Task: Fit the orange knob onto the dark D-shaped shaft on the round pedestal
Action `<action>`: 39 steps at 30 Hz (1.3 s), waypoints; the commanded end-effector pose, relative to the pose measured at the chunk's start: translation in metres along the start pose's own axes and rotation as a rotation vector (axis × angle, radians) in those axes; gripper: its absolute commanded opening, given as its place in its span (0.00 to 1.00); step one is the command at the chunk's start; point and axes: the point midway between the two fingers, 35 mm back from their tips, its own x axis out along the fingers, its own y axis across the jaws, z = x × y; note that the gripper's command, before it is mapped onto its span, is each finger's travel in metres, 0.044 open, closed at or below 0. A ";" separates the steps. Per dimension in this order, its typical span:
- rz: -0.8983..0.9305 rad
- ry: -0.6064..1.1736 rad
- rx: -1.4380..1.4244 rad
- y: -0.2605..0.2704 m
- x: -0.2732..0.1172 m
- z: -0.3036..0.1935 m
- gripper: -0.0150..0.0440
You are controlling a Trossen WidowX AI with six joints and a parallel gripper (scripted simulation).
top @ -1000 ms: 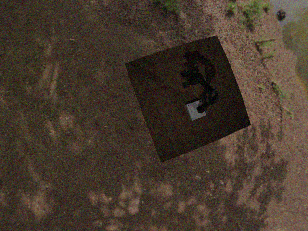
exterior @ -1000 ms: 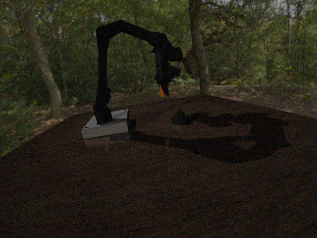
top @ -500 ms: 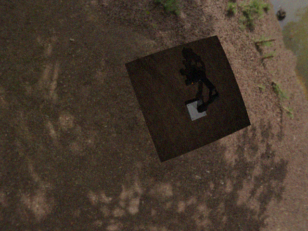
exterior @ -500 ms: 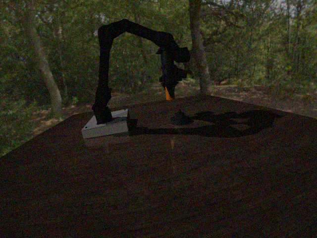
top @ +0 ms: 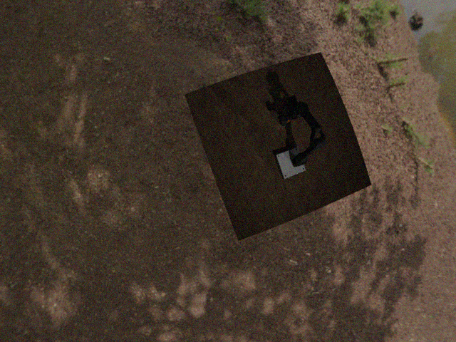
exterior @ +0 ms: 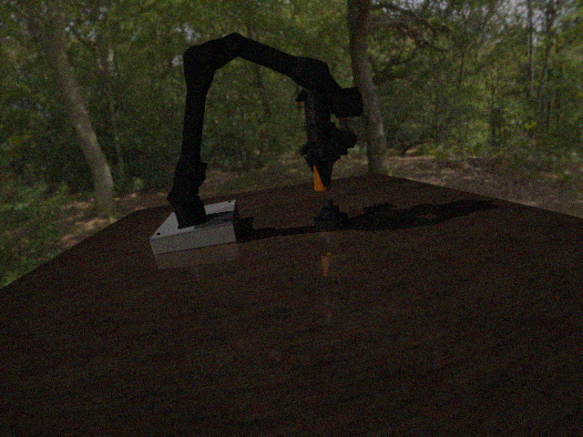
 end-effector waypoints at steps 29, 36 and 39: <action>-0.008 -0.016 0.001 -0.018 0.026 0.008 0.25; -0.008 -0.016 0.001 -0.018 0.027 0.006 0.25; -0.008 -0.016 0.001 -0.017 0.027 0.005 0.25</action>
